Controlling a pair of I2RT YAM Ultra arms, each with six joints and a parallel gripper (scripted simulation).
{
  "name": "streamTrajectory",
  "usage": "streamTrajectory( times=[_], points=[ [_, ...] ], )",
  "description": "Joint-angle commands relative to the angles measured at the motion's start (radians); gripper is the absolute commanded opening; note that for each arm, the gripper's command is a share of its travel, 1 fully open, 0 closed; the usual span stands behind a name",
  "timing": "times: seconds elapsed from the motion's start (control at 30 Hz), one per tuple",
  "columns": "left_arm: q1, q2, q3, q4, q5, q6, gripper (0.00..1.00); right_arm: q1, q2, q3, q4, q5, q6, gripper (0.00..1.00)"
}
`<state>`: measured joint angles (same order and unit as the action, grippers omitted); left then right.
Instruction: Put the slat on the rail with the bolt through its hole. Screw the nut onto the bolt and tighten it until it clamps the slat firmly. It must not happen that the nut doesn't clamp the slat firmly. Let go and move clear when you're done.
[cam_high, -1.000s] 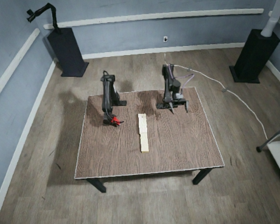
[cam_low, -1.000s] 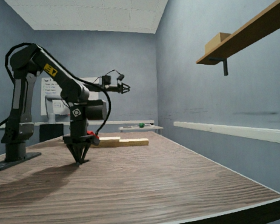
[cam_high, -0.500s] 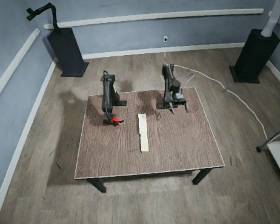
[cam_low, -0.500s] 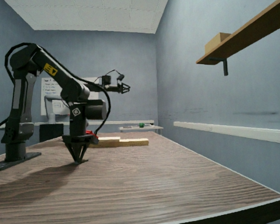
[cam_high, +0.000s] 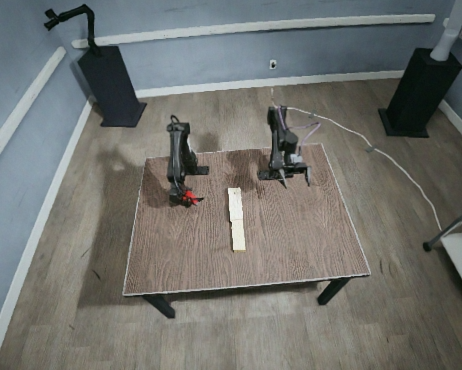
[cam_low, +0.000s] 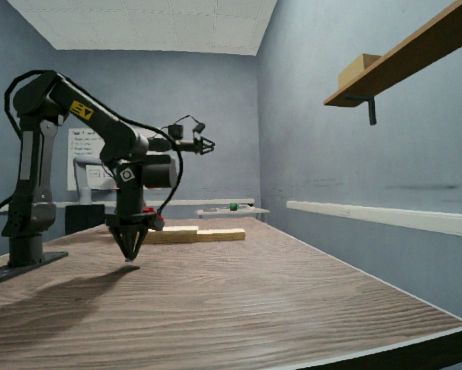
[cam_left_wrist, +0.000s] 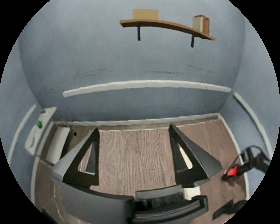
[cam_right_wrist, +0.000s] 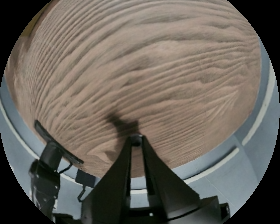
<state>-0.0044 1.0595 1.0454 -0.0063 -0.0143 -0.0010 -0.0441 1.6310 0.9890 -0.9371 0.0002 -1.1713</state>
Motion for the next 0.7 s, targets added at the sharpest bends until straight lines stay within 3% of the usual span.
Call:
streamTrajectory(
  times=[0.0,0.67],
  points=[
    [0.004,-0.015,0.007,0.011,0.014,0.001,1.0,-0.006,-0.029,0.043,-0.048,0.0,-0.005,0.12],
    [0.004,-0.015,0.007,0.011,0.014,0.001,1.0,-0.01,-0.061,0.109,-0.148,0.0,-0.008,0.12]
  ],
)
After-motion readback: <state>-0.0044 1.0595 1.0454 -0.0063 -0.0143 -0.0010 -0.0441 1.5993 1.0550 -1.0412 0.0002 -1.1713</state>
